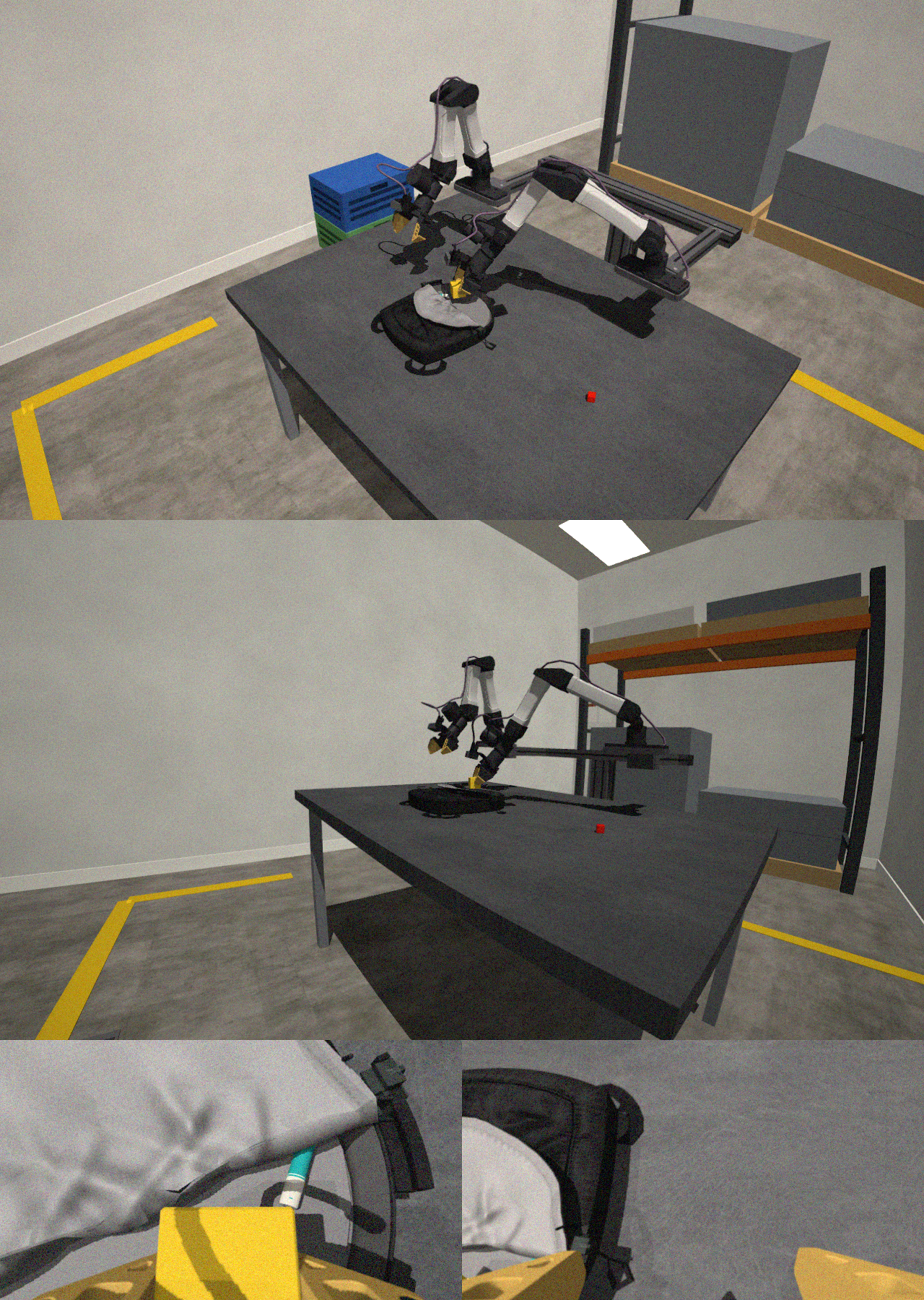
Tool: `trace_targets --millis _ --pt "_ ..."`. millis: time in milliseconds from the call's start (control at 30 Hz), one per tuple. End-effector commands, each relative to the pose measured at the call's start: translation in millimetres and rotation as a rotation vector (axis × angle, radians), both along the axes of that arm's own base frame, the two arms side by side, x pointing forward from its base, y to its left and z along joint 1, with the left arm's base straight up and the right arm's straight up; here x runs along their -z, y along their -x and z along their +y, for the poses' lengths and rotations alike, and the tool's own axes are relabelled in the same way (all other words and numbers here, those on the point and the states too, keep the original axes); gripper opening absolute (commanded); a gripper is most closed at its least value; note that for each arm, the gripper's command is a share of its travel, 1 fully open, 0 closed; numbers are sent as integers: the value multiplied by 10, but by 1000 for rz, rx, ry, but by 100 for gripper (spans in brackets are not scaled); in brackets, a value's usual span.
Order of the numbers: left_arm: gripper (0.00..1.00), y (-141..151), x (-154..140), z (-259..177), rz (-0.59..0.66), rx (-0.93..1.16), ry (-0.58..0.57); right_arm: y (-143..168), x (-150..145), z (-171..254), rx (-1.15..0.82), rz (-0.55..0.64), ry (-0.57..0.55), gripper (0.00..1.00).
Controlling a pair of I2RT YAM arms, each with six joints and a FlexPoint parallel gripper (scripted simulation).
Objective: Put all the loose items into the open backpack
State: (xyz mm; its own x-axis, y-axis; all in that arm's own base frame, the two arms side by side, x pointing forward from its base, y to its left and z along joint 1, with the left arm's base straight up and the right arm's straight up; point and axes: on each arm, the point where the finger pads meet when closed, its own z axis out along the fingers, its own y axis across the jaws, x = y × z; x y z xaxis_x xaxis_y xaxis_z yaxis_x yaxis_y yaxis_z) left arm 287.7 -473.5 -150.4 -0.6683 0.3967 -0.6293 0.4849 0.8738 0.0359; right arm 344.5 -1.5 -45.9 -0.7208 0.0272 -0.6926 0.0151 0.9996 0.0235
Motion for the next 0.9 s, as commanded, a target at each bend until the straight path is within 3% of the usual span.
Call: trace_targets --millis 0,333,667,733,767,833,867 --pt "34 -120 -443 -256 -42 5 79 -77 -92 -21 -1 -34 -1 90" --pt "34 -141 -448 -301 -45 5 85 -77 -92 -21 -1 -34 -1 90" --pt "34 -94 4 -173 -22 2 36 -77 -92 -21 -1 -34 -1 90" --pt "34 -94 4 -173 -22 2 36 -77 -92 -21 -1 -34 -1 90" --pt "34 -162 -386 -344 -53 5 103 -77 -92 -21 -1 -34 -1 90" --pt "34 -167 -347 -343 -55 4 102 -77 -92 -21 -1 -34 -1 90" --pt "34 -114 -5 -210 -30 2 51 -77 -92 -21 -1 -34 -1 90"
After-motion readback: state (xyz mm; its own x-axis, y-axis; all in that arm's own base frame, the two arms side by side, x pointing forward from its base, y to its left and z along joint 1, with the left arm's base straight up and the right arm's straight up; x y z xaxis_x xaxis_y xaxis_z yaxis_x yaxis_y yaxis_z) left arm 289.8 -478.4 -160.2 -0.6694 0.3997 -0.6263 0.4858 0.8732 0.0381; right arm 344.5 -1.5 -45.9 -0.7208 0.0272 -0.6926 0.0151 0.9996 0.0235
